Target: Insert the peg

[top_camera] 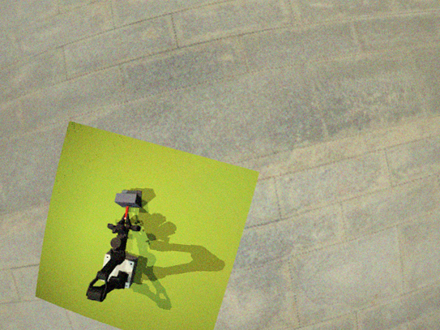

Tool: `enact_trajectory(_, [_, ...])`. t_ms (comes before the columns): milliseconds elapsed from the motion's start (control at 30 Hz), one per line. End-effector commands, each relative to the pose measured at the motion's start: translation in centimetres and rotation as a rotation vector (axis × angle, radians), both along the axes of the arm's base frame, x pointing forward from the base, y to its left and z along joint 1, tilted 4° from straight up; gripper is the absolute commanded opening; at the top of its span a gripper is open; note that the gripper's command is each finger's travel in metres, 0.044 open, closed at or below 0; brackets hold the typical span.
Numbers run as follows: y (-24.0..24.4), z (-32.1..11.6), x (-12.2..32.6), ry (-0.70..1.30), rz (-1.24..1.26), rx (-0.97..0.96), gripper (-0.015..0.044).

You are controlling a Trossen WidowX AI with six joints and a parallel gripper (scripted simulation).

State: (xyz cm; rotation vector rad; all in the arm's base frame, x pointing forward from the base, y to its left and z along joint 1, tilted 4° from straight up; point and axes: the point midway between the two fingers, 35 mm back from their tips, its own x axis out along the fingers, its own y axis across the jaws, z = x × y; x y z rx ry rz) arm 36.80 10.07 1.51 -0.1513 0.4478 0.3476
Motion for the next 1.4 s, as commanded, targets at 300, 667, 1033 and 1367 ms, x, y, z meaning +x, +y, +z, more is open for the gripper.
enact_trajectory(300, [0.2,0.0,0.6,-0.003,0.002,0.001,0.0000])
enact_trajectory(667, [0.3,-0.1,1.0,-0.003,0.002,0.001,0.0000])
enact_trajectory(1033, [0.5,-0.3,1.4,-0.003,0.002,0.001,0.0000])
enact_trajectory(1367, [0.6,-0.5,1.7,-0.004,0.002,0.001,0.0000])
